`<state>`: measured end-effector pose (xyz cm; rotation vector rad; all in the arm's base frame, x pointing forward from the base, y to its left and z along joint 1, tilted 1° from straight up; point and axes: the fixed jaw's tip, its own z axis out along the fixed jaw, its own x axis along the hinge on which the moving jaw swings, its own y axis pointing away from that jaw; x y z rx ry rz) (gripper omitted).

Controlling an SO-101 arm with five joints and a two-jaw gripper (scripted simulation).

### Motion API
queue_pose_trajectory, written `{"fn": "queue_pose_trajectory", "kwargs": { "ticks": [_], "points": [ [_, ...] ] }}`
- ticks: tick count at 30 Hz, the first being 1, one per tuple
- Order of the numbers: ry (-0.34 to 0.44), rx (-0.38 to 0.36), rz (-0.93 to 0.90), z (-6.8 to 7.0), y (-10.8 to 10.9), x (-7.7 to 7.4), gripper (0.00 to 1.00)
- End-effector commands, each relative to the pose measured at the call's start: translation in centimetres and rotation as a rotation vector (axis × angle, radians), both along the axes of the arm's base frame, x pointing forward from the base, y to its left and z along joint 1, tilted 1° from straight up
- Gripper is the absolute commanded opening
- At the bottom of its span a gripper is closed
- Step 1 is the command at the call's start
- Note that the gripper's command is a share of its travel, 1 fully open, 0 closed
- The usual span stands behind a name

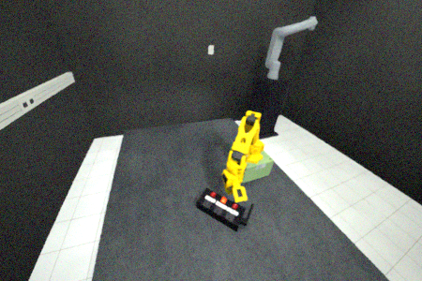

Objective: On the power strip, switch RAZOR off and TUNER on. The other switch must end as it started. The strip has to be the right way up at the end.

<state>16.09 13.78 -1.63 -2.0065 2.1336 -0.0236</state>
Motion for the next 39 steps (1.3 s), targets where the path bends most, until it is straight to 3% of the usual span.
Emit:
{"fn": "queue_pose_trajectory", "kwargs": {
  "ticks": [1,17,19,34,36,39],
  "points": [
    [-0.005,-0.022,0.12,0.1,0.0,-0.6,0.0],
    [-0.055,-0.127,0.743,0.0,-0.6,-1.8,0.0],
    [-0.055,-0.127,0.743,0.0,-0.6,-1.8,0.0],
    [-0.107,-0.221,1.445,-0.1,-1.0,-2.8,0.0],
    [-0.107,-0.221,1.445,-0.1,-1.0,-2.8,0.0],
    [-0.118,-0.237,1.589,-0.1,-1.1,-3.0,0.0]
  ]
}}
